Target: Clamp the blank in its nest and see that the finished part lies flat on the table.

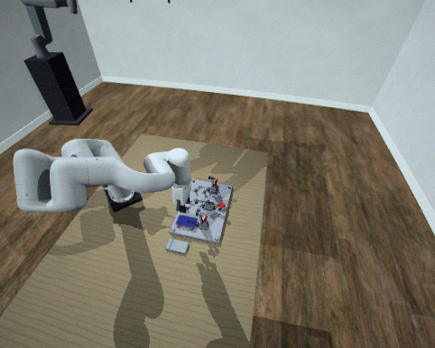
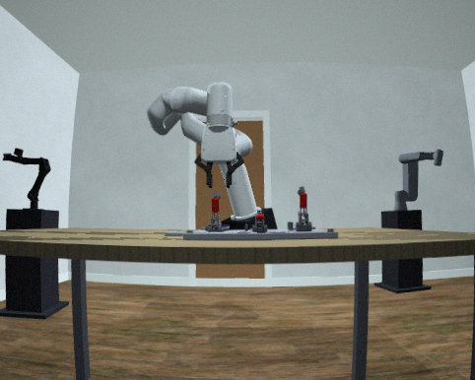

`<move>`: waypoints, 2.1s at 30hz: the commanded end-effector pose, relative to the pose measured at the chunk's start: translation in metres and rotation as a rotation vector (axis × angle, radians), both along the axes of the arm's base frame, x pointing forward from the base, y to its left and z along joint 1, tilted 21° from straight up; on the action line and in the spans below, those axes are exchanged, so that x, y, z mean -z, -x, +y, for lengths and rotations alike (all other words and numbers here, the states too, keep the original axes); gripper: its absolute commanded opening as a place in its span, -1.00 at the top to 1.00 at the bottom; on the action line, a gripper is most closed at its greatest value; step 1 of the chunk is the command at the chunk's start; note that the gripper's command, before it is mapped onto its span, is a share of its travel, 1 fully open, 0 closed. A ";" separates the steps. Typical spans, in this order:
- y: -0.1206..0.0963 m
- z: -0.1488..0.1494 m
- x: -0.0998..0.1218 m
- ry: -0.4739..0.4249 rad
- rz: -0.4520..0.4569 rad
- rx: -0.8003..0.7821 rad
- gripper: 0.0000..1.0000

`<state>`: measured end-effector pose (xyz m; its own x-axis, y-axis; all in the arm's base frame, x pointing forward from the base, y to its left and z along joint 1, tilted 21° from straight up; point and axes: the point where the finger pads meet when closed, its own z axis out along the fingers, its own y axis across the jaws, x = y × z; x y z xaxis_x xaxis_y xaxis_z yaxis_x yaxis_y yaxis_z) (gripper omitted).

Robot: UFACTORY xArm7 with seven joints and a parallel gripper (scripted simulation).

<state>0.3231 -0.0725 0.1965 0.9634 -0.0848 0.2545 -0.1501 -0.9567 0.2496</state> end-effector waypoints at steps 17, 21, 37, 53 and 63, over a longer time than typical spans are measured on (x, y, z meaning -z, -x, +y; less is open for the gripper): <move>-0.084 -0.007 -0.023 0.000 -0.005 -0.001 0.07; -0.088 -0.008 -0.024 0.000 -0.005 -0.001 0.07; -0.096 -0.017 0.008 0.000 -0.005 -0.001 0.07; -0.098 -0.020 0.018 0.000 -0.005 -0.001 0.07; -0.104 -0.025 0.036 0.000 -0.005 -0.001 0.07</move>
